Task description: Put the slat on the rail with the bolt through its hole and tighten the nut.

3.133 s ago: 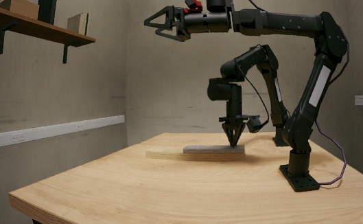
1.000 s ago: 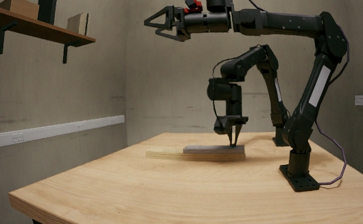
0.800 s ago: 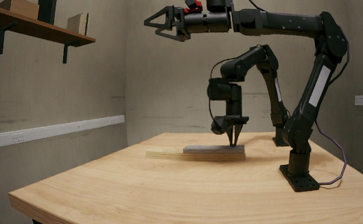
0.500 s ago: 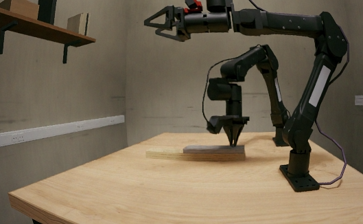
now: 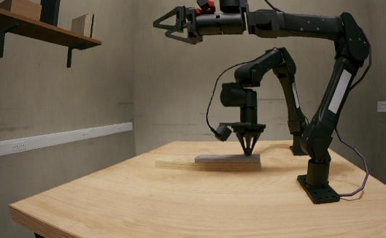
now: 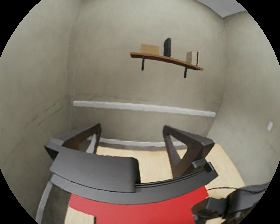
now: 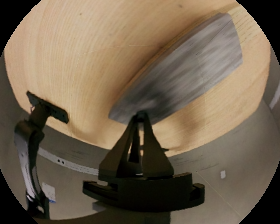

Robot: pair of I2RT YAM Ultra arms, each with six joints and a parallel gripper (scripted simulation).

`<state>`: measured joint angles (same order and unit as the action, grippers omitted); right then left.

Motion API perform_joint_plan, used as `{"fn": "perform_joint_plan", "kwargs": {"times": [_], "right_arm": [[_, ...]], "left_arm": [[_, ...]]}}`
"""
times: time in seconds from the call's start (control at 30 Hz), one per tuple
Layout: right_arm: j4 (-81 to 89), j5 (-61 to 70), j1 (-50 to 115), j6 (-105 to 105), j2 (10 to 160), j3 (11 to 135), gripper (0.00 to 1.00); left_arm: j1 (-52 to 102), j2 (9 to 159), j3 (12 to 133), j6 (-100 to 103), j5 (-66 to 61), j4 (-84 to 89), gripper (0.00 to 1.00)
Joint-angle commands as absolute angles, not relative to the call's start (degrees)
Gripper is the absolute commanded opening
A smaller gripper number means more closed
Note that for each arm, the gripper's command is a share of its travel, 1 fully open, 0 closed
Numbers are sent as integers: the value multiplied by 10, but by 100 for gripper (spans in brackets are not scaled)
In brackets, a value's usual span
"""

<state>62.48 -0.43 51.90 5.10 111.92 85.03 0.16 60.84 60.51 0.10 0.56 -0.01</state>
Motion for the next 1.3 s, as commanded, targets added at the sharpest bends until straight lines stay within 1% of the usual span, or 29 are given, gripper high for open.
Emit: {"fn": "perform_joint_plan", "kwargs": {"times": [0.0,1.27], "right_arm": [[615,5,525,-10,1124,840,12],[615,5,525,-376,1124,839,12]], "left_arm": [[0,599,603,0,0,-3,100],[0,599,603,0,0,-3,100]]}}
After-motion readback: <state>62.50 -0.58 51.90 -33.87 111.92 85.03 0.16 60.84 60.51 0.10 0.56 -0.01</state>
